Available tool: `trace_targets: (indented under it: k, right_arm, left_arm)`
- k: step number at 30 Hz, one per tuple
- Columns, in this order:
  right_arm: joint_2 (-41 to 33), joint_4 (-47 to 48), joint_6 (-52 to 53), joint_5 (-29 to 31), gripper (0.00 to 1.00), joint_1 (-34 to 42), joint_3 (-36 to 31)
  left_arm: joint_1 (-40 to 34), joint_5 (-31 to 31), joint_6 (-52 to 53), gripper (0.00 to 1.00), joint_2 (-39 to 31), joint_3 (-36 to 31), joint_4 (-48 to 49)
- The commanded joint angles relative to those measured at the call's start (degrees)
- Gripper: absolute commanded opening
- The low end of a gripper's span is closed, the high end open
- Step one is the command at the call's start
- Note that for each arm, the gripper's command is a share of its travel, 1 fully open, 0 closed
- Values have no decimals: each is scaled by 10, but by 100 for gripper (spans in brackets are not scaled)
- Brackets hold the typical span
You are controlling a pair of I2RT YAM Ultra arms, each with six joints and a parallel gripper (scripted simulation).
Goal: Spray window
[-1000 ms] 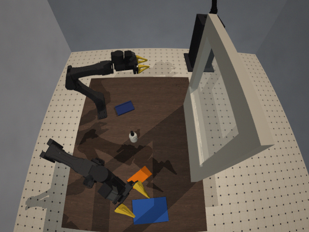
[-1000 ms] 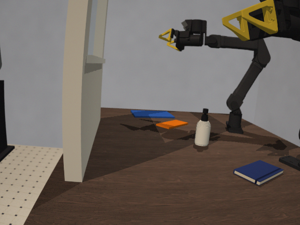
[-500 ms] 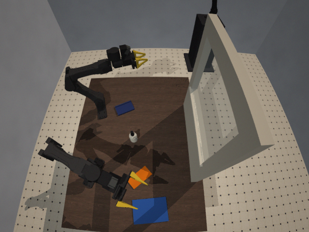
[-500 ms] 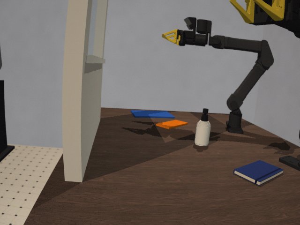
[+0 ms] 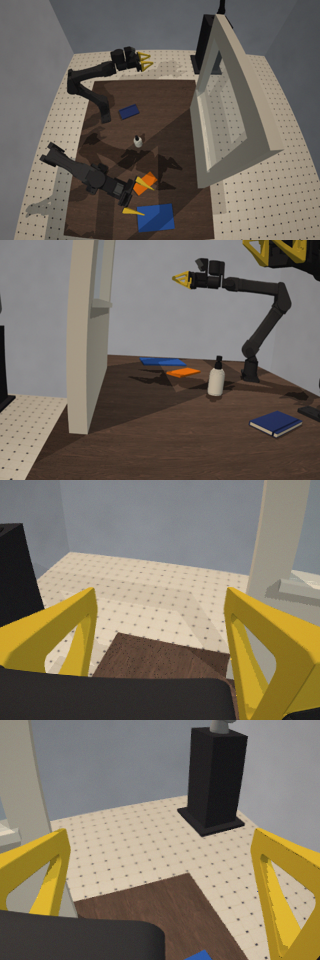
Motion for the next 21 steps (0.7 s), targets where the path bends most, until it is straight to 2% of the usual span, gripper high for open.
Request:
trace_targets:
  k: [1, 8, 17, 21]
  right_arm:
    - [6, -2, 5, 6, 100, 6, 23]
    - [-2, 6, 6, 8, 100, 5, 22]
    - [-1, 2, 5, 8, 100, 5, 23]
    - [-1, 2, 5, 8, 100, 5, 23]
  left_arm:
    - [2, 5, 3, 69, -3, 3, -5]
    - [2, 5, 3, 69, -2, 2, -5]
    - [-79, -71, -112, 69, 43, 32, -83]
    - [-99, -83, -136, 69, 55, 43, -102]
